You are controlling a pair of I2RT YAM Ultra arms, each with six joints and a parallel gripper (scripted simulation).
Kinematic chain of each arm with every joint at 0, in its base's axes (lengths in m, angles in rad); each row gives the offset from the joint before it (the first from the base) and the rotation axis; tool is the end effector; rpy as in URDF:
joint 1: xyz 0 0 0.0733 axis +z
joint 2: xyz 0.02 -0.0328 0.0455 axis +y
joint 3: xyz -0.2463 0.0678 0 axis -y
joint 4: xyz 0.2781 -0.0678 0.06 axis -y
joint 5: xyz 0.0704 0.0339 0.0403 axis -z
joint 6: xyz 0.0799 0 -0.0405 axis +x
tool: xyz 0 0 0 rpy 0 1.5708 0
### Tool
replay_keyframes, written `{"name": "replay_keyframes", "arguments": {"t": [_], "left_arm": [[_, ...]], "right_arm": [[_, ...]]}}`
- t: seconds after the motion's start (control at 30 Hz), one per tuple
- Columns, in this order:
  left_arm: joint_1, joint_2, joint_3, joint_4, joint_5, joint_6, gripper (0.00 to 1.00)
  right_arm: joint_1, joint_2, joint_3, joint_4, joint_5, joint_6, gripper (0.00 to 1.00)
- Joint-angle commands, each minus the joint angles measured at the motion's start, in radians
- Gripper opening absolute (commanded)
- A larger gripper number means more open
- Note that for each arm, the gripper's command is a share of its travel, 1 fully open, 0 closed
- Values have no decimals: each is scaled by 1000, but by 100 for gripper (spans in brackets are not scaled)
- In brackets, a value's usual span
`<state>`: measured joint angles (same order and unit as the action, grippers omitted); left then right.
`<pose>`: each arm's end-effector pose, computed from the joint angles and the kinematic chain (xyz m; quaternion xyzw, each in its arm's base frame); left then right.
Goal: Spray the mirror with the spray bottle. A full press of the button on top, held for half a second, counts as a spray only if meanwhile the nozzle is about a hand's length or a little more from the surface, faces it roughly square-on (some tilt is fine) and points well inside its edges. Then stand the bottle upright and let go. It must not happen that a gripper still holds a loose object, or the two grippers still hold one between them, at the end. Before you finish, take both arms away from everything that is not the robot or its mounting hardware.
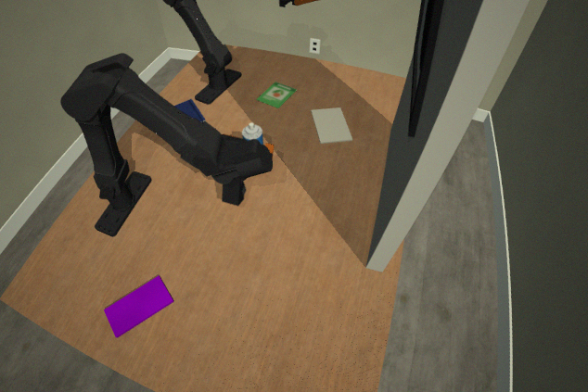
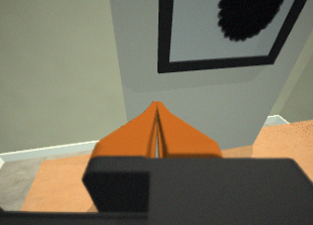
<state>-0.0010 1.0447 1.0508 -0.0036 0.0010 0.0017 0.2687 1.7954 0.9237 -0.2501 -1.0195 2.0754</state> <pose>0.3243 0.0007 0.3937 0.0013 0.7062 -0.0001 0.7080 0.3174 0.1591 0.0834 -0.6011 -0.6120 -0.3638 0.3629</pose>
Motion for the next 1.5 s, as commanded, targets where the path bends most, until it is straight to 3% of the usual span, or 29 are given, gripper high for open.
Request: {"name": "replay_keyframes", "arguments": {"t": [0.0, 0.3, 0.33, 1.0, 1.47], "left_arm": [[8, -2, 8, 4, -6, 2, 0], [8, -2, 8, 4, -6, 2, 0], [8, -2, 8, 4, -6, 2, 0], [8, -2, 8, 4, -6, 2, 0], [8, -2, 8, 4, -6, 2, 0]], "right_arm": [[-7, -21, 2, 14, -17, -4, 96], [-6, -3, -10, -7, -11, -6, 96], [-22, -33, 37, -25, -14, -20, 96], [-146, -73, 102, -326, -60, -242, 96], [-162, -36, 146, -446, -69, -333, 96]]}}
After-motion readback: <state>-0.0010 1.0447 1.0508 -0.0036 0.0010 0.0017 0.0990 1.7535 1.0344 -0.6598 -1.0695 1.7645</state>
